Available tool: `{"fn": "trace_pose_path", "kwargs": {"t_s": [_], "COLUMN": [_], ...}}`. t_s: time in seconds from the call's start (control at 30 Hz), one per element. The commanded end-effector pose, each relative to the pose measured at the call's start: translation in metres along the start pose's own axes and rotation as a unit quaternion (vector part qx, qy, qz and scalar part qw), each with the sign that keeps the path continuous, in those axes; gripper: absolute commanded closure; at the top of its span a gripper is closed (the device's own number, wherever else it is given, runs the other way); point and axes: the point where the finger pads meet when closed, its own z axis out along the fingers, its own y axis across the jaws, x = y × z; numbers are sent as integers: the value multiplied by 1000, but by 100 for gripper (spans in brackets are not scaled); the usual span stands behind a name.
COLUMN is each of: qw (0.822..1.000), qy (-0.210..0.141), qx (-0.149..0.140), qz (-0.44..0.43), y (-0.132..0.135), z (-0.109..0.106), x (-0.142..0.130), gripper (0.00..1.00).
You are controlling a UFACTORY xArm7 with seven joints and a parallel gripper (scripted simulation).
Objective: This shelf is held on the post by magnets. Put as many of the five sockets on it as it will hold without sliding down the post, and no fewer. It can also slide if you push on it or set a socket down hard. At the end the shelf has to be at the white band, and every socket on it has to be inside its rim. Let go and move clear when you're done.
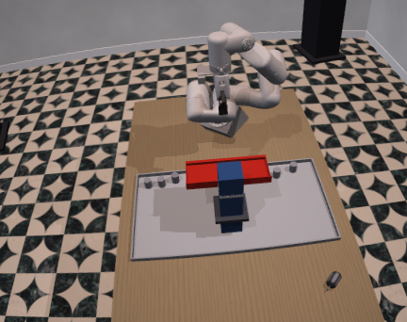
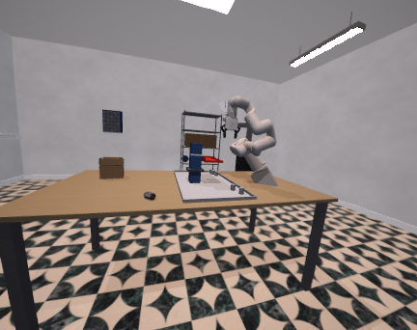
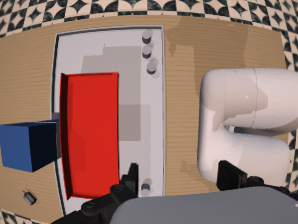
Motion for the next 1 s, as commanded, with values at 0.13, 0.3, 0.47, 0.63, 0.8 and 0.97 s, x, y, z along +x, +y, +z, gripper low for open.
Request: {"fn": "trace_pose_path", "kwargs": {"t_s": [0.13, 0.3, 0.47, 0.63, 0.8, 0.97], "qw": [1000, 999, 998, 996, 994, 991], "qy": [-5, -14, 0, 53, 90, 107], "qx": [-7, -33, -62, -44, 9, 61], "qz": [-2, -9, -26, -47, -54, -53], "y": [5, 20, 43, 63, 73, 81], "z": [-3, -9, -17, -28, -37, -45], "x": [-2, -7, -12, -18, -26, -33], "gripper": [0, 0, 0, 0, 0, 0]}}
